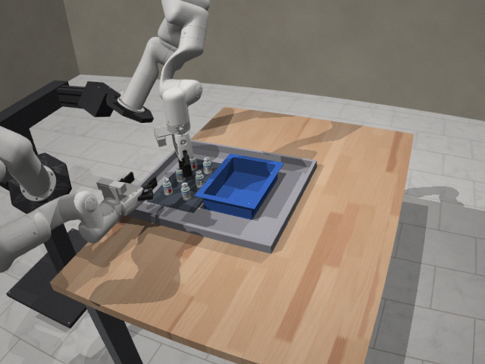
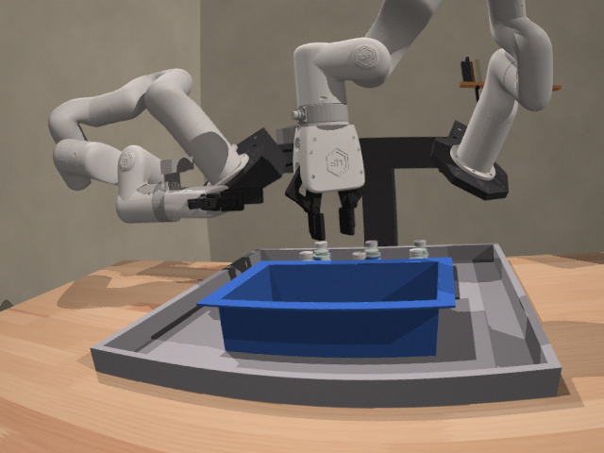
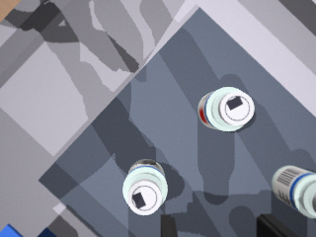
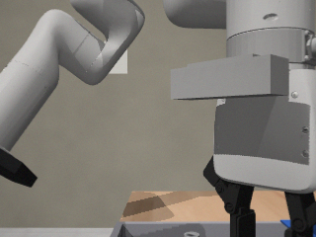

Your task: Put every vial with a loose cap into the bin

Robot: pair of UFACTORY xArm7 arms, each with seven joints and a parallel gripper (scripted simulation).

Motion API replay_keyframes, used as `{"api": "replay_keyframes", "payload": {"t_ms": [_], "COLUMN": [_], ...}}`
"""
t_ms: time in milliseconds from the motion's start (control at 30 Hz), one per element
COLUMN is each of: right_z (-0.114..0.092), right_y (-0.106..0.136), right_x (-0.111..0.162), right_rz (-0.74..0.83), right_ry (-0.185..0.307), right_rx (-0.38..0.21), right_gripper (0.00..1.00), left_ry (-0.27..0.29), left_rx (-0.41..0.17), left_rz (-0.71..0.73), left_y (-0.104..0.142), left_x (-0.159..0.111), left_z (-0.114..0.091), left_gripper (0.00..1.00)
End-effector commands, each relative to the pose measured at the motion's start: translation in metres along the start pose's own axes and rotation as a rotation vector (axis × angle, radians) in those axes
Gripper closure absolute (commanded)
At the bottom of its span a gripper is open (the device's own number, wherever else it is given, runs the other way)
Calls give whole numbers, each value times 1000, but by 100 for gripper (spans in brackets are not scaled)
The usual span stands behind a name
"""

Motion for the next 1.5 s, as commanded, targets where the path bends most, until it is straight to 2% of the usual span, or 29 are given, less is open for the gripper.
{"api": "replay_keyframes", "payload": {"t_ms": [0, 967, 1467], "right_z": [1, 0, 0], "right_y": [-1, -1, -1], "right_x": [0, -1, 0], "right_rz": [-2, -2, -2], "right_ry": [-2, -2, -2], "right_rx": [2, 2, 2], "right_gripper": [0, 0, 0], "left_ry": [-5, -6, -6], "left_rx": [1, 0, 0], "left_rz": [22, 128, 231], "left_y": [-1, 0, -1], "left_x": [-2, -2, -1], "left_z": [-2, -2, -2], "left_gripper": [50, 50, 50]}}
Point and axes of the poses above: on each arm, the point where the finger pads meet when closed, its own z axis out along the fingers, its own x axis across the jaws, y = z × x, the point moved 5 cm from there along -z, back along the fingers, and after that the axes turned 5 degrees about z, right-handed, at the moved point
